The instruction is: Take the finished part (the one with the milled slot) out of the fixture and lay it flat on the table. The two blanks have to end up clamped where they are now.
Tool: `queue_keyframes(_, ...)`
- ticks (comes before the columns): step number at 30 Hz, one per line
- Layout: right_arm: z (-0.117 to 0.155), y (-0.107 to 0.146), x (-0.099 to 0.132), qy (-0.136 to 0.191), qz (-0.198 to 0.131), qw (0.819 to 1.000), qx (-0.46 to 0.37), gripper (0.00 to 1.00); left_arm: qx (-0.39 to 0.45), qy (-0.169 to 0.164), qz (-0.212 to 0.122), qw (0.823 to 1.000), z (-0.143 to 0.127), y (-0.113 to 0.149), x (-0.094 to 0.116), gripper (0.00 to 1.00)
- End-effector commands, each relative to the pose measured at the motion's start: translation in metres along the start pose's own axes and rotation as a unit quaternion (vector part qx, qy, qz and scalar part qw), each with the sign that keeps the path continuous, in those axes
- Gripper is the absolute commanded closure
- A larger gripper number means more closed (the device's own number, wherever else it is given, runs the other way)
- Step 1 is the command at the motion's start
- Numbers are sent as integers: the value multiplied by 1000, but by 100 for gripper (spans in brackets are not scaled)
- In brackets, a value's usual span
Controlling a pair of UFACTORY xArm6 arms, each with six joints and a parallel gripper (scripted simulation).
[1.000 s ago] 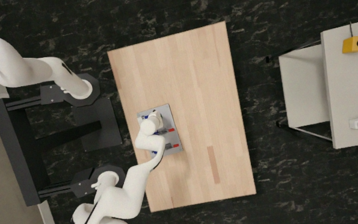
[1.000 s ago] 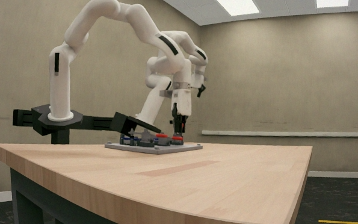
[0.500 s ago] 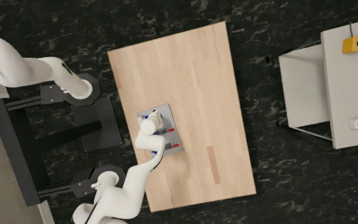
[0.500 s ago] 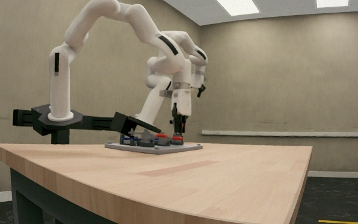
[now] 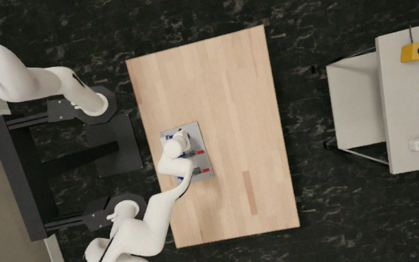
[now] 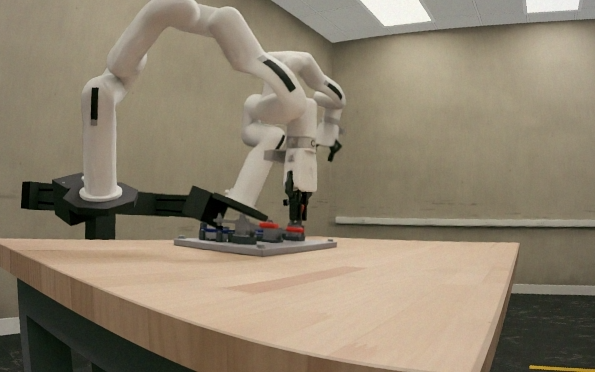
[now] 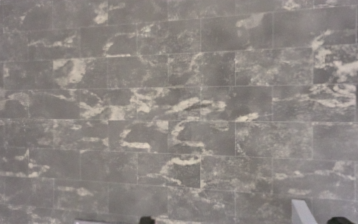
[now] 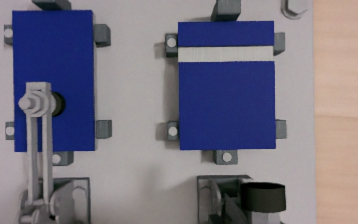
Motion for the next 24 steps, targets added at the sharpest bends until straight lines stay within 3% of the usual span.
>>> queue_keyframes(1, 1, 0, 1, 2, -1, 1000, 0, 100, 0, 0, 2, 1000, 0, -1, 1, 0)
queue_keyframes(21, 0, -1, 2, 2, -1, 1000, 0, 100, 0, 0, 2, 1000, 0, -1, 1, 0)
queue_keyframes(22, 1, -1, 2, 2, -1, 1000, 0, 52, 0, 0, 2, 1000, 0, -1, 1, 0)
queue_keyframes(24, 1, -1, 2, 2, -1, 1000, 0, 52, 0, 0, 2, 1000, 0, -1, 1, 0)
Point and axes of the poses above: on each arm, the point where the finger pads meet when closed, its own x axis back along the fingers, its own z axis across the jaws, y = z × x, the point moved 5 cm from there along x, back along the fingers, and after that the axes turned 13 degrees about -x, right-handed, at the moved point
